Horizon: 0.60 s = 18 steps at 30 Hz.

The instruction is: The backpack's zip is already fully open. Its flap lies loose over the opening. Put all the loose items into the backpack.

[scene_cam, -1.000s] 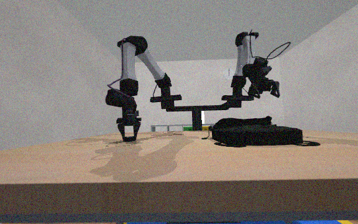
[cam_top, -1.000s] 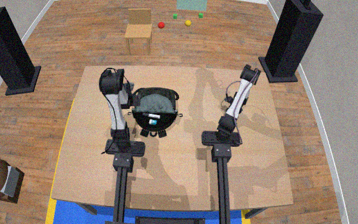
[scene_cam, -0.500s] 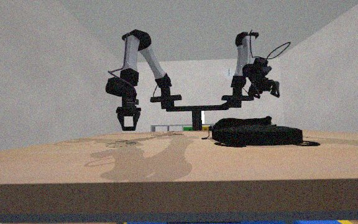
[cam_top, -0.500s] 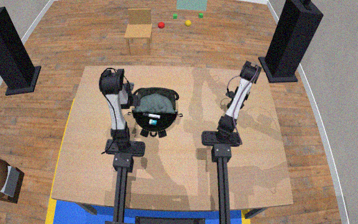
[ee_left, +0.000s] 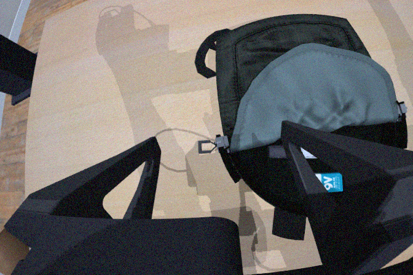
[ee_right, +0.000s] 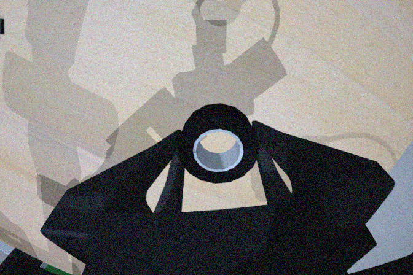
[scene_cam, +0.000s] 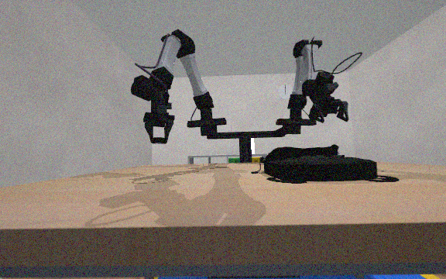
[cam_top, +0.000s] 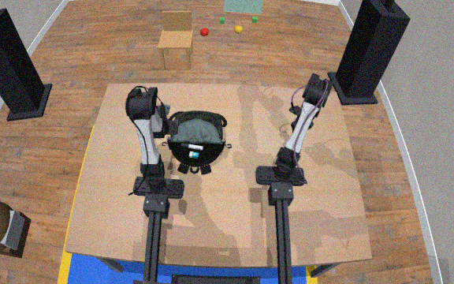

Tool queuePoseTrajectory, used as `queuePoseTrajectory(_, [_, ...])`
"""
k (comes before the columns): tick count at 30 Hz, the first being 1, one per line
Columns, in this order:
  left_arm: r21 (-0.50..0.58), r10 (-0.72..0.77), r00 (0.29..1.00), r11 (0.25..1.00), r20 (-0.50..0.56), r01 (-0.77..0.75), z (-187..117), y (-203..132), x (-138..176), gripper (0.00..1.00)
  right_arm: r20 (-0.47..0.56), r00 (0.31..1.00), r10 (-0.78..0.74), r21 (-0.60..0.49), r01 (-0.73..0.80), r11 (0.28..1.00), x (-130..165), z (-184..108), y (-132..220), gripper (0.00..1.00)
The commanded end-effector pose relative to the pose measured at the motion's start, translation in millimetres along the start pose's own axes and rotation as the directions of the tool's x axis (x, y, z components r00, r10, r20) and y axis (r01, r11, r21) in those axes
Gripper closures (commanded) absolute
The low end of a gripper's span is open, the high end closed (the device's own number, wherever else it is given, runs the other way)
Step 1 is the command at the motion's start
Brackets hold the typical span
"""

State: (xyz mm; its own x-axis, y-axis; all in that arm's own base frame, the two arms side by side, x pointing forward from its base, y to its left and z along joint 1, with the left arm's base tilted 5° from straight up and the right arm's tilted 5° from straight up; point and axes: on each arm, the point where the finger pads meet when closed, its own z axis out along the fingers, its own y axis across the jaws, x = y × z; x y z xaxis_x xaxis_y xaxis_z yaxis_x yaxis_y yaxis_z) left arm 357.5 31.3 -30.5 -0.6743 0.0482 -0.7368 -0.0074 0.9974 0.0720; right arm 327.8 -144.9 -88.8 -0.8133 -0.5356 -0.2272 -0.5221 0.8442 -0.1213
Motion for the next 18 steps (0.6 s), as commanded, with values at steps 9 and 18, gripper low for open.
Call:
queuePoseTrajectory(9, [0.009,0.006,1.0,1.0,0.025,-0.006,-2,0,-8,0.1,-0.002,0.995,-0.097,-0.018,0.097,0.995,-22,-11,51,0.58])
queuePoseTrajectory(18, [0.009,0.006,1.0,1.0,0.025,-0.006,-2,0,-8,0.1,0.01,0.973,-0.229,-0.047,0.229,0.972,-51,-7,116,0.58])
